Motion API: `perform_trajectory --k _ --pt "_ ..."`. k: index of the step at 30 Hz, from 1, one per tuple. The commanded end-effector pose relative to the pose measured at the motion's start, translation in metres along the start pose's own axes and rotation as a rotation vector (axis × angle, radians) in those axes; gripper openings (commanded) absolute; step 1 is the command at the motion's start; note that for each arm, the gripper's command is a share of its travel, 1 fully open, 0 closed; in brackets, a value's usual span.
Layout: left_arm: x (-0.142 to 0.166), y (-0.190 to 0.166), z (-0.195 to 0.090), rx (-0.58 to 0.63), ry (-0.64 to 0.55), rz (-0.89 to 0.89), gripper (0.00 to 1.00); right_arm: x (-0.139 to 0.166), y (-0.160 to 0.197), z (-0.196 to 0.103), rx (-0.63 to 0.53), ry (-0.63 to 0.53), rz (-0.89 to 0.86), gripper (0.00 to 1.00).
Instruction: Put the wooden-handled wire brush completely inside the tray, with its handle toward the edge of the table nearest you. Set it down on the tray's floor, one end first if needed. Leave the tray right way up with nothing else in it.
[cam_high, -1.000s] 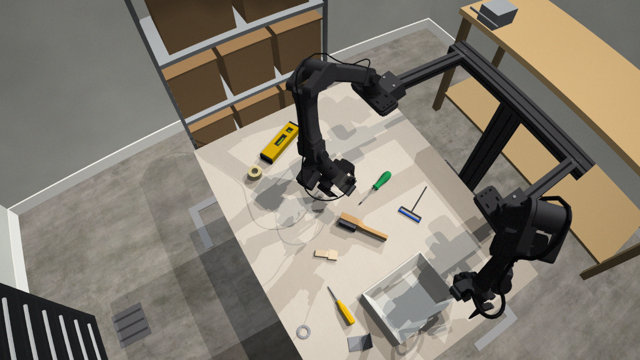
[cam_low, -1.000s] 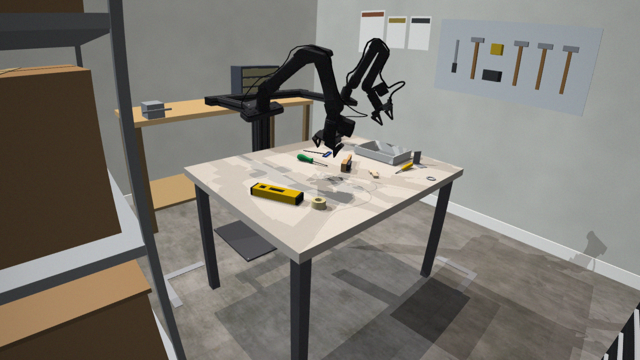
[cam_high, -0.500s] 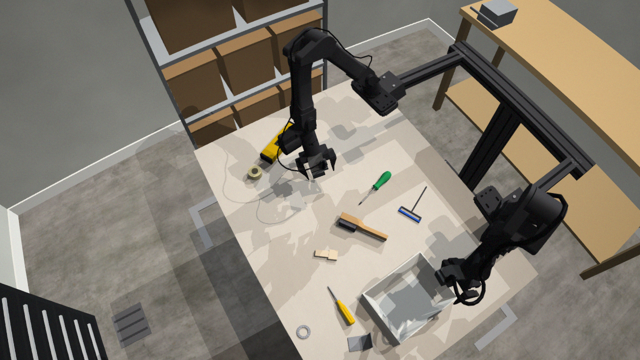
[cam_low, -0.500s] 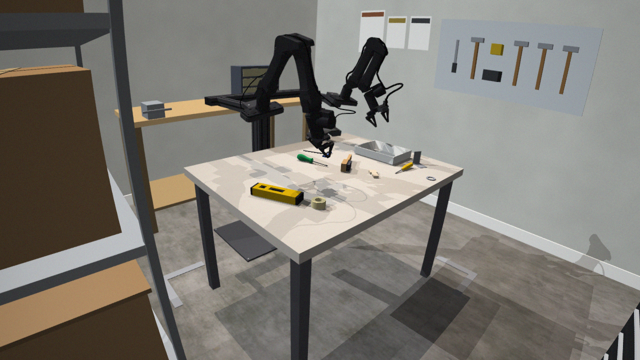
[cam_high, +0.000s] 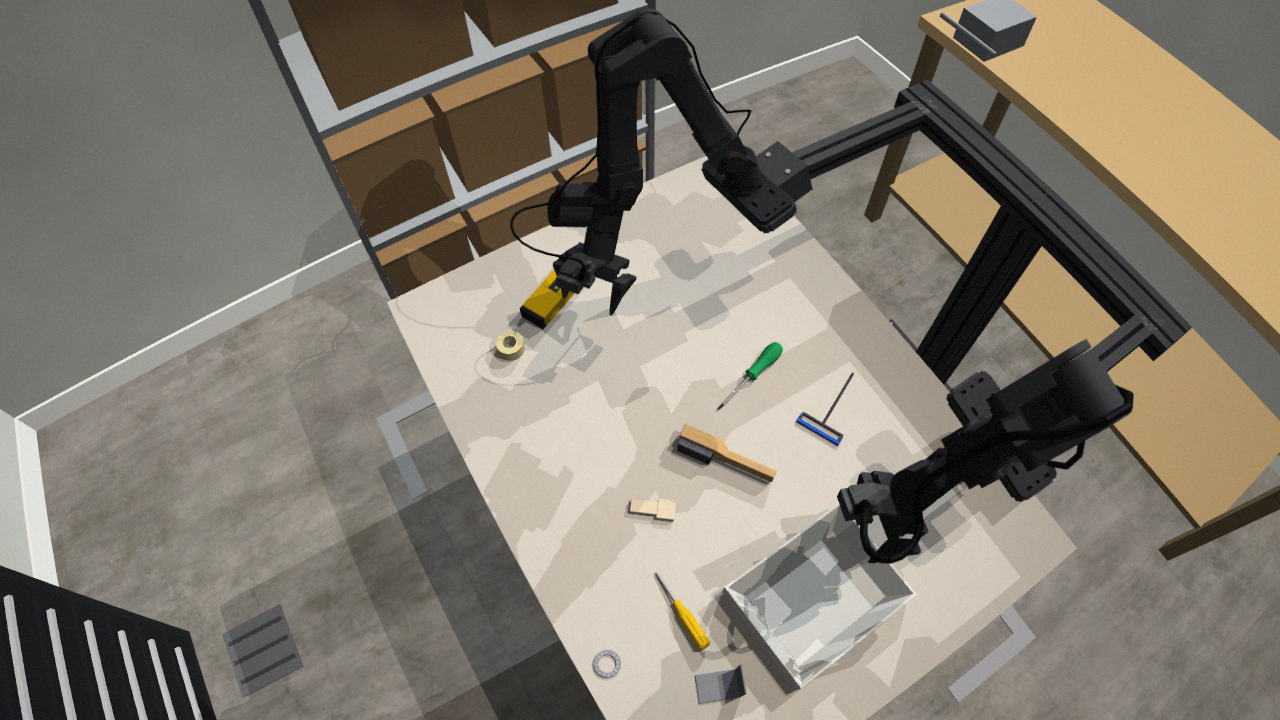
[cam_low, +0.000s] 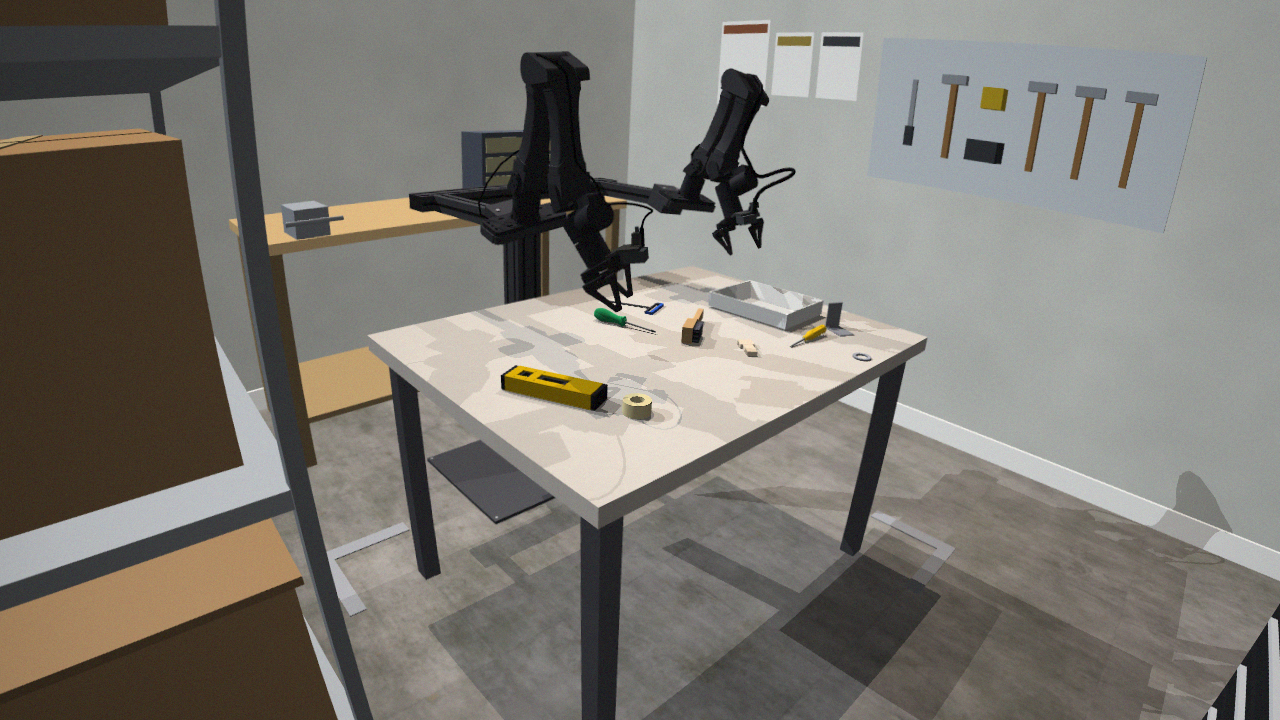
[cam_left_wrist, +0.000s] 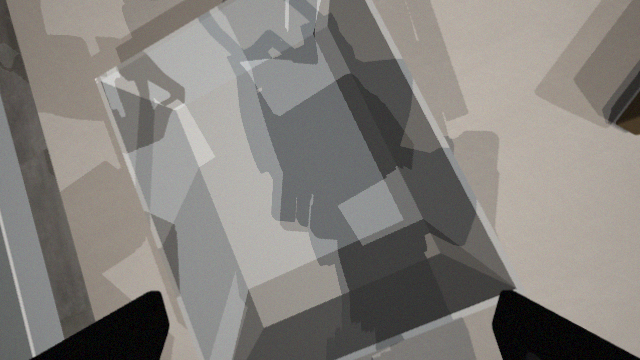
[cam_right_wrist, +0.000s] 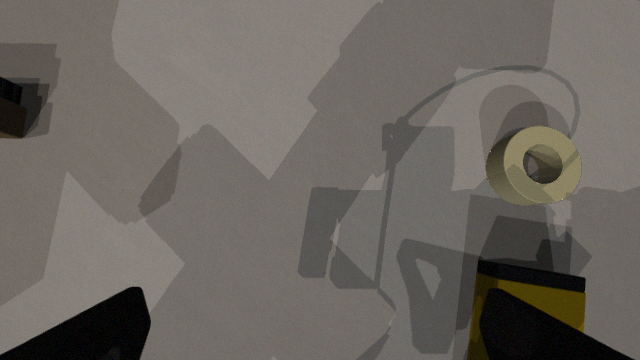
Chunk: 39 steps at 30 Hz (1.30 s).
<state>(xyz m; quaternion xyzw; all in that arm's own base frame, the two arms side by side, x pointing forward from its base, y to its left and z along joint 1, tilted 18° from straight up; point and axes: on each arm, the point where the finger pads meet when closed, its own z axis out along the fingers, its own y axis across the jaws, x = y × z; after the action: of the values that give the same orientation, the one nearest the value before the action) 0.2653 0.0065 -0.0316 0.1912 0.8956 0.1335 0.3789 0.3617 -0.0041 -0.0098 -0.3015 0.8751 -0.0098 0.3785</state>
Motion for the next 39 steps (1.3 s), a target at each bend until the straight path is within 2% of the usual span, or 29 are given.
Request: perform_trajectory --k 1,7,15,17,27,31,39 --pt "-0.007 -0.002 0.003 -0.029 0.060 -0.042 1.00 -0.019 -0.023 -0.006 0.149 -0.126 0.141 1.00" --pt "-0.033 -0.059 0.008 0.071 0.082 0.035 1.00 -0.011 -0.064 -0.022 0.320 -0.185 0.358 1.00" --pt "-0.080 -0.143 0.012 0.230 0.075 0.156 1.00 -0.011 -0.086 -0.028 0.404 -0.221 0.454 1.00" --pt "-0.080 -0.143 0.012 0.230 0.075 0.156 1.00 -0.011 -0.086 -0.028 0.404 -0.221 0.454 1.00" --pt "-0.122 -0.206 0.015 0.335 0.053 0.227 1.00 -0.008 -0.083 -0.026 0.390 -0.208 0.446 1.00" --pt "-0.133 -0.214 0.016 0.344 0.028 0.225 1.00 -0.008 -0.083 -0.026 0.390 -0.208 0.446 1.00" --pt "-0.133 -0.213 0.017 0.335 0.025 0.229 1.00 -0.008 -0.083 -0.026 0.390 -0.208 0.446 1.00"
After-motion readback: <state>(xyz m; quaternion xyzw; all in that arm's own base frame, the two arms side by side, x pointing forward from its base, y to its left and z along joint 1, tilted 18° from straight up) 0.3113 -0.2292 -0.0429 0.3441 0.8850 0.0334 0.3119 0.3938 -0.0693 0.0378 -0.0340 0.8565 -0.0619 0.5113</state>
